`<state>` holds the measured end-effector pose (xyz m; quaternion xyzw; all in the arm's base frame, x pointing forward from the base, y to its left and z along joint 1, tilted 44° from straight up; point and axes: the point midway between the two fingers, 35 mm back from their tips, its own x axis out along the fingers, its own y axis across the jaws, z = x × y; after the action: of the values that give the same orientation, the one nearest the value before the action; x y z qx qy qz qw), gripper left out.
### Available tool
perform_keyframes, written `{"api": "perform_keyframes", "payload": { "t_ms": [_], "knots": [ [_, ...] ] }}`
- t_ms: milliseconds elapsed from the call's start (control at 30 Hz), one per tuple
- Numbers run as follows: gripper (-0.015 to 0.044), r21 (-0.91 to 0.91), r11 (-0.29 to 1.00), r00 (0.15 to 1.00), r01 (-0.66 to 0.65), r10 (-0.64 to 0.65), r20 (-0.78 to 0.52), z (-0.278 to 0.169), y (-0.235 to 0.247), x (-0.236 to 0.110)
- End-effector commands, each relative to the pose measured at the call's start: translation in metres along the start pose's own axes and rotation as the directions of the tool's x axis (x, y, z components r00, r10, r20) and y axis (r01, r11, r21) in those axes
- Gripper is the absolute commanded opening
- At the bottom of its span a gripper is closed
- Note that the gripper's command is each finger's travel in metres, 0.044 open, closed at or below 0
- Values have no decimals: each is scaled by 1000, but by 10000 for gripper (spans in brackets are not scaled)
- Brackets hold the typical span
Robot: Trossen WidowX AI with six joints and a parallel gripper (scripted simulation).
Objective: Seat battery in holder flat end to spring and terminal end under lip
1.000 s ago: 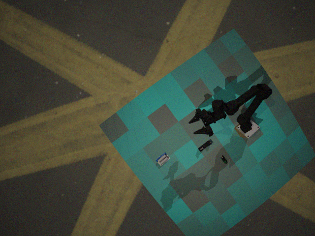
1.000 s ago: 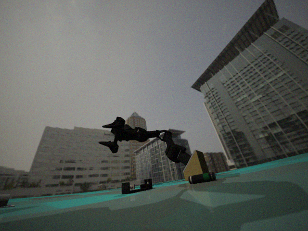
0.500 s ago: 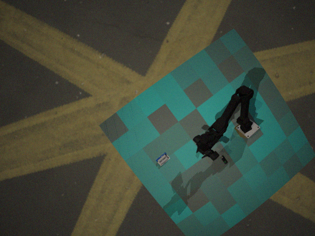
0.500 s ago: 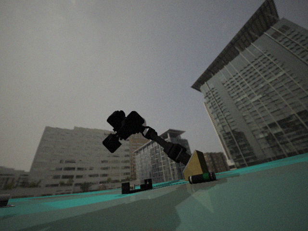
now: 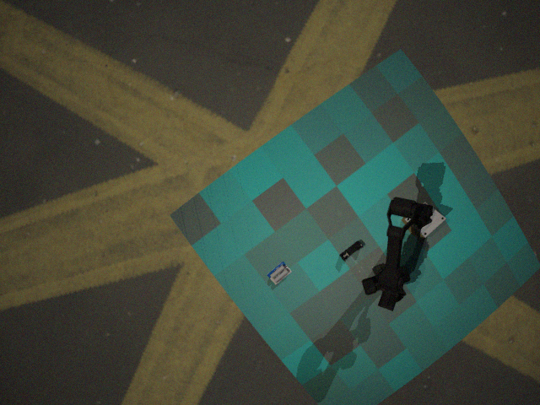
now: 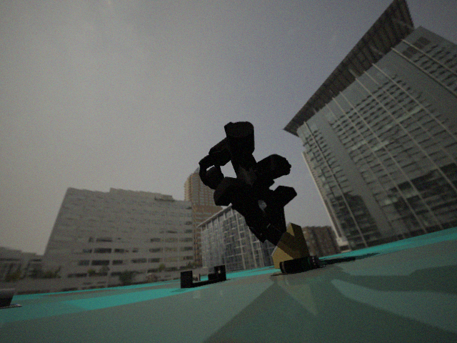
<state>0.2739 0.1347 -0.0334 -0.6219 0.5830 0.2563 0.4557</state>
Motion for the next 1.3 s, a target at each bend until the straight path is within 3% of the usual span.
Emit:
{"api": "perform_keyframes", "payload": {
  "t_ms": [0,1267],
  "knots": [
    [222,-293,955,983,-49,-7,-185,7,31,14],
    [222,-345,936,975,-63,-16,-221,-4,36,63]
  ]
}}
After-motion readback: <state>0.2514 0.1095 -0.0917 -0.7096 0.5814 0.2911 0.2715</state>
